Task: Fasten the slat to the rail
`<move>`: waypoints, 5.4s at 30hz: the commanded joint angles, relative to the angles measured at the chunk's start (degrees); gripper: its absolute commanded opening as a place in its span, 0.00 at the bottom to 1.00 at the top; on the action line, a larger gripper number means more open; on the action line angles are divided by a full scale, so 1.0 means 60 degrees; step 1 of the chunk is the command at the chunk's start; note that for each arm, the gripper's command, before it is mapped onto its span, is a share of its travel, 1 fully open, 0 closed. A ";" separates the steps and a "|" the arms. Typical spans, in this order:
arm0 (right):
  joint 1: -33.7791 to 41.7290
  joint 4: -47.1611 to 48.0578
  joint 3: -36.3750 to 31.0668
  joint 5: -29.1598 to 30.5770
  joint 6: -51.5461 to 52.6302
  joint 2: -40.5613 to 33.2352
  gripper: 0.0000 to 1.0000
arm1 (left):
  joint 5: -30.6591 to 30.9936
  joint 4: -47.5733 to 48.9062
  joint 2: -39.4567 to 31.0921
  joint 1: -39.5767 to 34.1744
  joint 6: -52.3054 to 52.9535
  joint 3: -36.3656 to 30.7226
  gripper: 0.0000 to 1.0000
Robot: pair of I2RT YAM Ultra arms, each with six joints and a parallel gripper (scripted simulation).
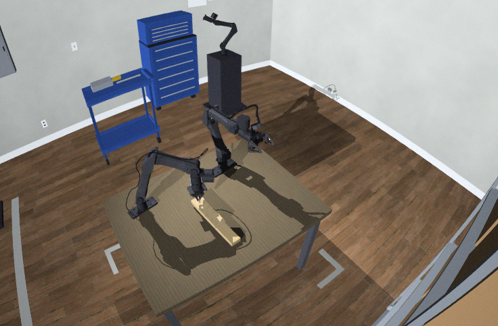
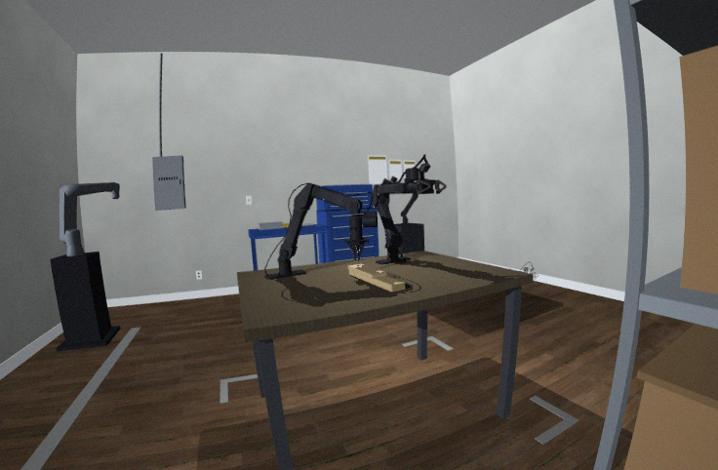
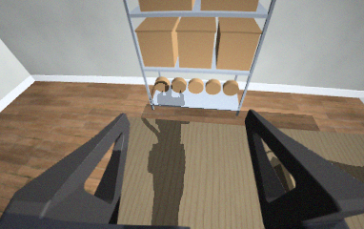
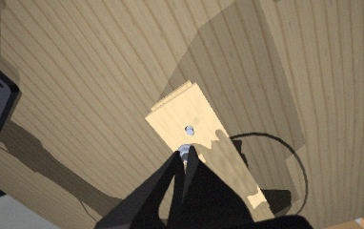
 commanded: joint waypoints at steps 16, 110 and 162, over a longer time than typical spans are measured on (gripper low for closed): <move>0.0367 -0.0234 0.0195 -0.0020 0.0345 -0.0287 0.12 | 0.0107 0.0069 -0.0139 0.0057 0.0028 0.0033 1.00; 0.0367 0.1466 -0.1102 -0.0095 0.0498 0.0077 0.12 | 0.0107 0.0069 -0.0139 0.0057 0.0028 0.0033 1.00; 0.0360 0.1438 -0.1079 -0.0106 0.7260 0.0096 0.12 | 0.0107 0.0069 -0.0139 0.0057 0.0028 0.0033 1.00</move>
